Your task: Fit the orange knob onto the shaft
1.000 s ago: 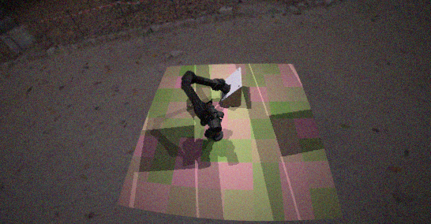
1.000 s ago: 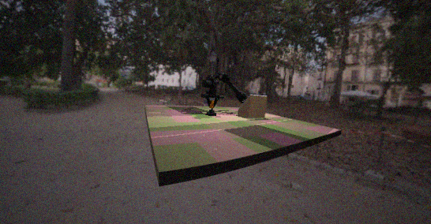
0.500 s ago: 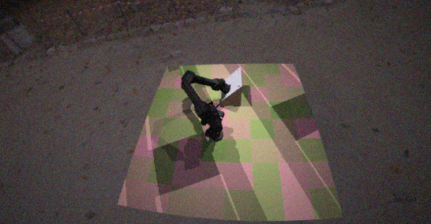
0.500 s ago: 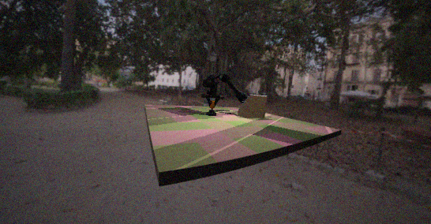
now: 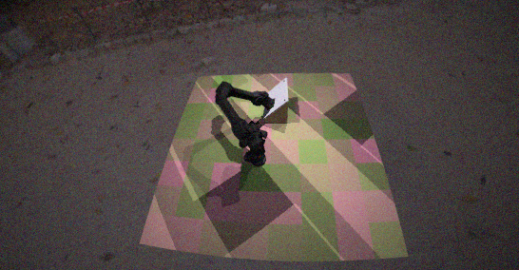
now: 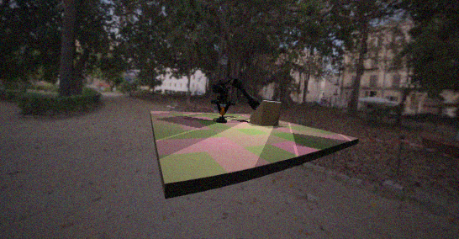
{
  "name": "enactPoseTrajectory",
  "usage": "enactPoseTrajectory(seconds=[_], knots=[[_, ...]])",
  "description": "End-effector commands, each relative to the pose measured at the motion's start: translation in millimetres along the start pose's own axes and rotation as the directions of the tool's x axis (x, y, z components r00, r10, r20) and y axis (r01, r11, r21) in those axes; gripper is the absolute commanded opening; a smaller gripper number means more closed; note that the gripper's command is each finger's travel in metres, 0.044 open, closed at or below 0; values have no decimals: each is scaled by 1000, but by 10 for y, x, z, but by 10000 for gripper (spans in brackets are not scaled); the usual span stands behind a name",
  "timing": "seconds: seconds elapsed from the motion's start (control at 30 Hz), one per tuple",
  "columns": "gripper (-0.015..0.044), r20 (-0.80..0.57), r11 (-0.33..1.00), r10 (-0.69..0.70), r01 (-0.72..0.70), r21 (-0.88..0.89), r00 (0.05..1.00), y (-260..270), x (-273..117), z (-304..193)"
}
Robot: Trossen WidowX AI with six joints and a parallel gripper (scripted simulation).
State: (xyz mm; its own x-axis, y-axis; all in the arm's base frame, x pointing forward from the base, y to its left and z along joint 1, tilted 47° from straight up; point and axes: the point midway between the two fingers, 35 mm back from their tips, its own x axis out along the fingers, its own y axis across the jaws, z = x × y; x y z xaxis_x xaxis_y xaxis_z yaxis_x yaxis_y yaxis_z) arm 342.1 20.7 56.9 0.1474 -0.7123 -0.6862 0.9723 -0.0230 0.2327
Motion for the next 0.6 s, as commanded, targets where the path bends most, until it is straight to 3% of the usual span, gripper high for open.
enactPoseTrajectory(seconds=[0.0,0.17,0.33,0.57], knots=[[0,0,1000,2,-2,-1,1000,19,-28,7],[0,0,1000,2,-2,26,1000,28,-49,15],[0,0,980,3,-2,197,1000,46,-59,18],[0,0,978,3,-3,207,1000,63,-20,7]])
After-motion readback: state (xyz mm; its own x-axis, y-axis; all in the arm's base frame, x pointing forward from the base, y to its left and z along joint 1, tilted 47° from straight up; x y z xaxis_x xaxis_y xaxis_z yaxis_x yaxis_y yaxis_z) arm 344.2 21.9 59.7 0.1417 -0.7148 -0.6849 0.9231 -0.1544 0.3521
